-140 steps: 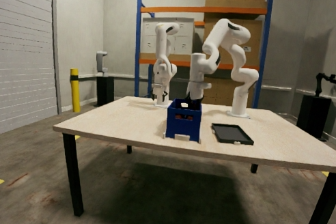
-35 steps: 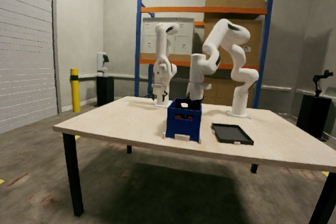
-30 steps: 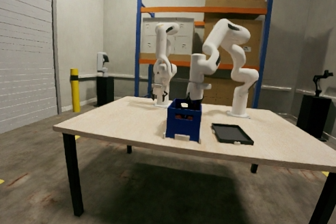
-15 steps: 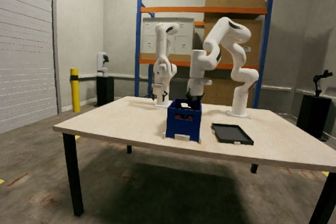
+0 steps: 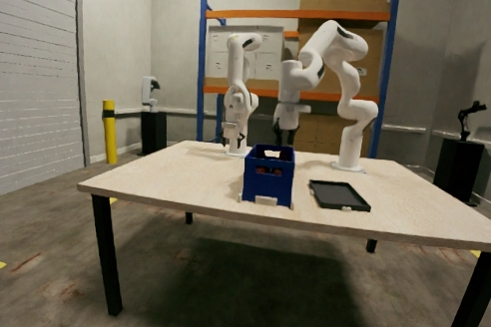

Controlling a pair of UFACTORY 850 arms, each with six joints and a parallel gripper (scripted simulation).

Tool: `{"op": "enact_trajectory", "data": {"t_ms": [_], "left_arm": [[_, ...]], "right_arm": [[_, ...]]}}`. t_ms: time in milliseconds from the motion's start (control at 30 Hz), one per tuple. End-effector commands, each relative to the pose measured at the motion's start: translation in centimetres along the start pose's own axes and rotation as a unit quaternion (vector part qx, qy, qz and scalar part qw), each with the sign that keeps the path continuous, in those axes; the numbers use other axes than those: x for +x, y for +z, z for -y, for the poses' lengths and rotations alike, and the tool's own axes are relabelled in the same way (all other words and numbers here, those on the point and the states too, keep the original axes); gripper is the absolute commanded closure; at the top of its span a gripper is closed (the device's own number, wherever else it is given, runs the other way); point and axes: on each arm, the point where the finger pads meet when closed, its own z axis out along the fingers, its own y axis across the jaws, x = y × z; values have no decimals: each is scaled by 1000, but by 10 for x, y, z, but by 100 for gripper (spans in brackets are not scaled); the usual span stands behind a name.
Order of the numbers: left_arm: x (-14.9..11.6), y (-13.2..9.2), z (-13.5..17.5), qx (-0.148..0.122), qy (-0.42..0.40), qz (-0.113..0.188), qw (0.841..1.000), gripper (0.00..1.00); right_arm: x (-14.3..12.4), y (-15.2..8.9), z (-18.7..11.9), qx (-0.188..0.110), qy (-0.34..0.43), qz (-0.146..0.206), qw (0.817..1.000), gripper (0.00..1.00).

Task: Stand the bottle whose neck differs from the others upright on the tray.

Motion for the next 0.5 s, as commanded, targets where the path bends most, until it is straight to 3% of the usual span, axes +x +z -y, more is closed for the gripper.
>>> {"op": "enact_trajectory", "data": {"t_ms": [0,367,400,467], "left_arm": [[0,-9,-1,-1,0,0,1000,34],[0,-17,-1,-1,0,0,1000,34],[0,-17,-1,-1,0,0,1000,100],[0,-17,-1,-1,0,0,1000,100]], "right_arm": [[1,0,0,0,0,0,1000,0],[1,0,0,0,0,0,1000,0],[1,0,0,0,0,0,1000,0],[1,0,0,0,0,0,1000,0]]}}
